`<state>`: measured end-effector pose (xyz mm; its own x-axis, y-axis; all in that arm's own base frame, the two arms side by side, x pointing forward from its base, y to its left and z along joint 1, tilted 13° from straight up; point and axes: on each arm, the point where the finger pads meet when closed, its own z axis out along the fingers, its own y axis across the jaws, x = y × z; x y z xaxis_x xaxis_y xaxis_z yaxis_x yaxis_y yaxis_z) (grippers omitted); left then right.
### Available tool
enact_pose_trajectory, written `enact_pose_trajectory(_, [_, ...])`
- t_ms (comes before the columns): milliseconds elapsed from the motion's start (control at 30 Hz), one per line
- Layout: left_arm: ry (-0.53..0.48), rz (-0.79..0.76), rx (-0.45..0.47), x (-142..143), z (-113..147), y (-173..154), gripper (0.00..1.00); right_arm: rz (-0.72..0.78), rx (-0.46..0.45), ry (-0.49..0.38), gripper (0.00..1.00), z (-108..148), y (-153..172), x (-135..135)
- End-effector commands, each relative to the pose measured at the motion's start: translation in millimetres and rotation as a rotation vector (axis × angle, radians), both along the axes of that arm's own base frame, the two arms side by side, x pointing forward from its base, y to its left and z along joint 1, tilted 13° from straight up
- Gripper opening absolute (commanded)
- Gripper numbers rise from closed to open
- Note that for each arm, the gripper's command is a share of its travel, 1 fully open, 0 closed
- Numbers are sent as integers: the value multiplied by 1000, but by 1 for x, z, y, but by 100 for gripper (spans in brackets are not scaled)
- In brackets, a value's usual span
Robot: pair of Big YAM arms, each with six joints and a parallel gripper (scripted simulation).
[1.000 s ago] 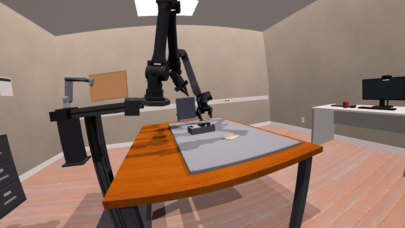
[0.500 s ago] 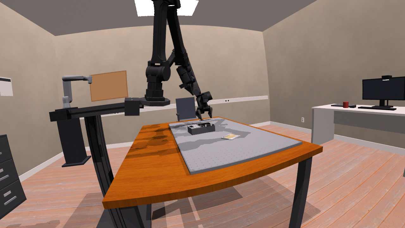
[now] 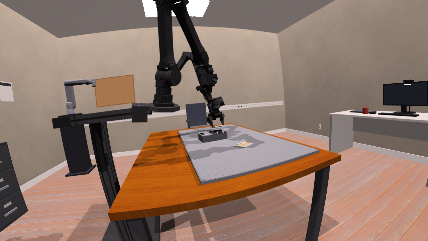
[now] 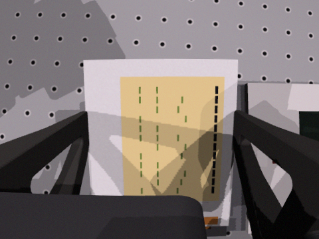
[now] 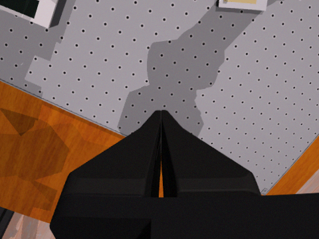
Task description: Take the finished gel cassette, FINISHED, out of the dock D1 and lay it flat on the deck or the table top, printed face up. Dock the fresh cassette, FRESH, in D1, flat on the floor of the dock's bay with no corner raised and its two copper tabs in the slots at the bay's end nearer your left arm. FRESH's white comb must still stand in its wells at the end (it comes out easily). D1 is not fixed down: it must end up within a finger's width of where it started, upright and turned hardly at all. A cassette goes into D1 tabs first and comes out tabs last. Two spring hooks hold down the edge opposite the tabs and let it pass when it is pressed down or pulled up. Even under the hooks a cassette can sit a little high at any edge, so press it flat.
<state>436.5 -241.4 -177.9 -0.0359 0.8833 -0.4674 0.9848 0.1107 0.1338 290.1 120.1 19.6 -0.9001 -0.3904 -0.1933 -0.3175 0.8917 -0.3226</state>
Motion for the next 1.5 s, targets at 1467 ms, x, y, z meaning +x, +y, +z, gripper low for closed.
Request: enact_pose_trajectory(1467, [-7, -4, -6, 2, 4, -2, 0, -542, 229, 51, 0, 60, -193, 41])
